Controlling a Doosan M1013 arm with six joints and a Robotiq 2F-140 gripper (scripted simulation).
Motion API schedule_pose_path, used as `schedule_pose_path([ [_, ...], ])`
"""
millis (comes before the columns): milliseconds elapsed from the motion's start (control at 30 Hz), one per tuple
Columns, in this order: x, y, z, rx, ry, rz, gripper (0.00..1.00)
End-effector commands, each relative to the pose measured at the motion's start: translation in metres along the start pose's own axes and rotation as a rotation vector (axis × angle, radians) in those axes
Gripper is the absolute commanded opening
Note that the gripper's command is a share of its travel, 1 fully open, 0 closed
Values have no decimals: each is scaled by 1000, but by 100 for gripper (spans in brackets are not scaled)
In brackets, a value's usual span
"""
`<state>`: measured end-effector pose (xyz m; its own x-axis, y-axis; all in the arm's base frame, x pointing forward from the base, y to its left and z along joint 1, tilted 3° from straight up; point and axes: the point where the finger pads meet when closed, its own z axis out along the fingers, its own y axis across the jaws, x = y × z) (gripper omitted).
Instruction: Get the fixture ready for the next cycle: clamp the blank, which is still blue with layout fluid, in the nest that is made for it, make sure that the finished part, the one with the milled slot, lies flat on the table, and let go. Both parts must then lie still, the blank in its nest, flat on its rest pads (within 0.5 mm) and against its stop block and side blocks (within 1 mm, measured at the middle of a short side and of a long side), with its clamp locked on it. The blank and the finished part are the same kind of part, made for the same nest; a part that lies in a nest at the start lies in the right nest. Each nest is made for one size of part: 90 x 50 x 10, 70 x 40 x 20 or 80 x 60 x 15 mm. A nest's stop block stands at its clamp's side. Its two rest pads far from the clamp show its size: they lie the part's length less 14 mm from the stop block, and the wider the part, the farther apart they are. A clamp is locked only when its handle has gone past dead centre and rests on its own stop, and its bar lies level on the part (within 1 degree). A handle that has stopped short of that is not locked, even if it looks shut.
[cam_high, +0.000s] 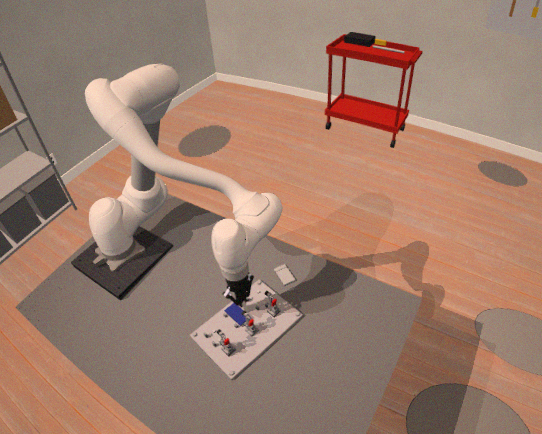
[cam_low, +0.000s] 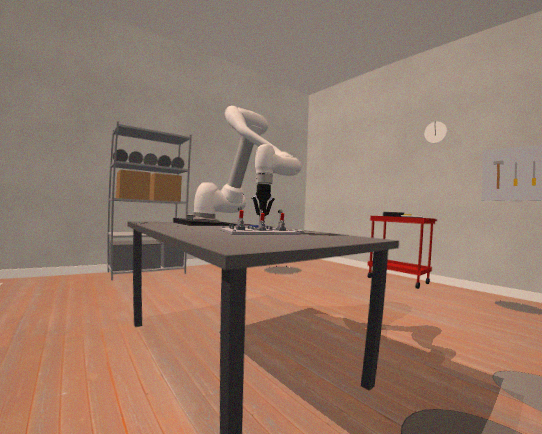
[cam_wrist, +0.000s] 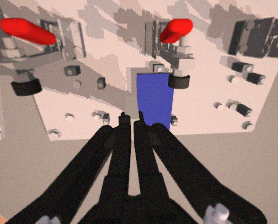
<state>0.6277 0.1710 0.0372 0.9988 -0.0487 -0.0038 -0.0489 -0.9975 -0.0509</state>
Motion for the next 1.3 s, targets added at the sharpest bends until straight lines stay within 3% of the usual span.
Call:
schedule_pose_path([
  [0,-1,3,0,2,3,-1,0],
  [900,-1,6,0,2,3,-1,0],
  [1267,-1,-11,0,2,3,-1,0],
])
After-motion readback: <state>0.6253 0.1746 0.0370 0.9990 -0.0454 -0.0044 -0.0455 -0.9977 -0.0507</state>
